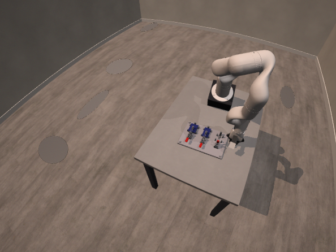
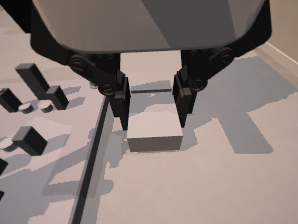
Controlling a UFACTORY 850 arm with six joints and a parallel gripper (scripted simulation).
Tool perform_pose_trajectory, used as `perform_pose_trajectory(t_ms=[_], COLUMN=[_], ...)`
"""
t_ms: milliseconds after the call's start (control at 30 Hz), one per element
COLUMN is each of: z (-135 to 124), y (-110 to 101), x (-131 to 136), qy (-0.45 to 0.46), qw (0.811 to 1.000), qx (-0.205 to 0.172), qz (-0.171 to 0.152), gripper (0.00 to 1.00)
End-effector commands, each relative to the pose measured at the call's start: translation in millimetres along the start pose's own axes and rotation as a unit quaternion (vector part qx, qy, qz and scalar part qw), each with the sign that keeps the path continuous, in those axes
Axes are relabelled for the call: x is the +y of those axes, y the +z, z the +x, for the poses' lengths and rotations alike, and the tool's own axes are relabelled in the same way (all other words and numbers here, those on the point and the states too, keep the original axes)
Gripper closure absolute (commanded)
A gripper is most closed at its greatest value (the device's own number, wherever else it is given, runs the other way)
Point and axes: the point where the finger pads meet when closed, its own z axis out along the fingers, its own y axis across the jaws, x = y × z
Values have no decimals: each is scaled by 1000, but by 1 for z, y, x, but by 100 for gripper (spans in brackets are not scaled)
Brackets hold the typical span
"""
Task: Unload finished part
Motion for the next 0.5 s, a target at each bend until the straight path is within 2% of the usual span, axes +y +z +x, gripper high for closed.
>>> perform_pose_trajectory(t_ms=[0,467], z=[0,0], y=[0,3], x=[0,0], qy=[0,0], qw=[1000,1000], qx=[0,0], qz=[0,0], gripper=[100,100])
